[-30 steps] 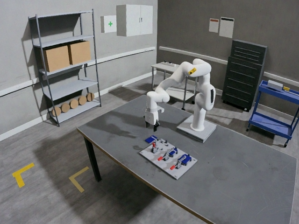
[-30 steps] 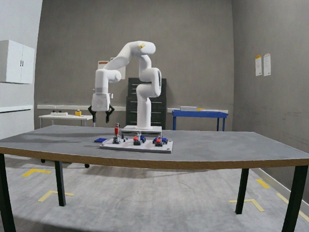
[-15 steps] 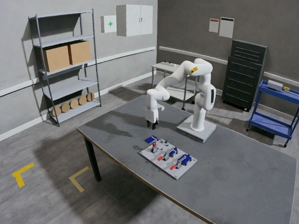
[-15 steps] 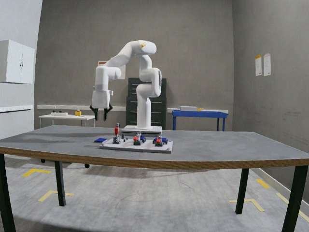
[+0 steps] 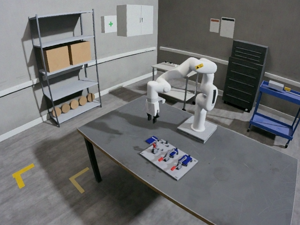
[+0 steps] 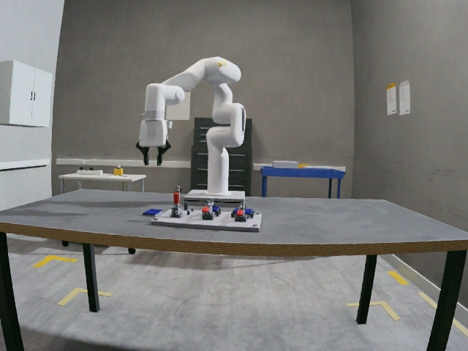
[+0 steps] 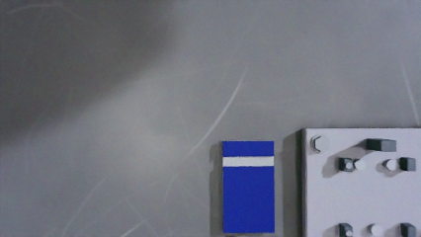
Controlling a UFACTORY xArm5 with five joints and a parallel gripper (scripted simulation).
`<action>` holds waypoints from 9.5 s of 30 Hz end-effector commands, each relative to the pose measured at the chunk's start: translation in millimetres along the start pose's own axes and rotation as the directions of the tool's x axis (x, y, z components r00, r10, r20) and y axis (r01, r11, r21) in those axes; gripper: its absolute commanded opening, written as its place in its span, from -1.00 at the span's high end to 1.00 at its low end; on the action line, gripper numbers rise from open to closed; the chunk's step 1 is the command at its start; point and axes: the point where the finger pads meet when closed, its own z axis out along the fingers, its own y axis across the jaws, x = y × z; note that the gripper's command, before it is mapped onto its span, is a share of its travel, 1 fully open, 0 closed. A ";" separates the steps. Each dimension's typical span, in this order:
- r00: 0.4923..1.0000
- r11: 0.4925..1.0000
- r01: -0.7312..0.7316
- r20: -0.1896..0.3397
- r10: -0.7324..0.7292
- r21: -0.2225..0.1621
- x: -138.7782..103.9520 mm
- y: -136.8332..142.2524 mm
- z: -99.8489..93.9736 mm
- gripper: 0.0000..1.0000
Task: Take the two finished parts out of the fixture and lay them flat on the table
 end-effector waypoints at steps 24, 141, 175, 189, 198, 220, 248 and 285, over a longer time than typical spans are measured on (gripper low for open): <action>1.000 1.000 0.000 -0.001 0.000 0.000 -0.3 135.6 -11.6 0.03; 1.000 1.000 0.000 -0.002 0.000 0.000 -146.6 230.4 69.0 0.03; 1.000 1.000 0.000 -0.002 0.000 0.000 -146.5 230.1 117.4 0.03; 1.000 1.000 0.000 -0.002 0.000 0.000 -146.5 230.0 117.8 0.03; 1.000 1.000 0.000 -0.002 0.000 0.000 -146.9 230.0 126.8 0.03; 1.000 1.000 0.000 -0.002 0.000 0.000 -147.8 229.8 144.5 0.03; 1.000 1.000 0.000 -0.002 0.000 0.000 -147.8 229.6 144.2 1.00; 1.000 1.000 0.000 -0.002 0.000 0.000 -146.7 229.5 141.1 1.00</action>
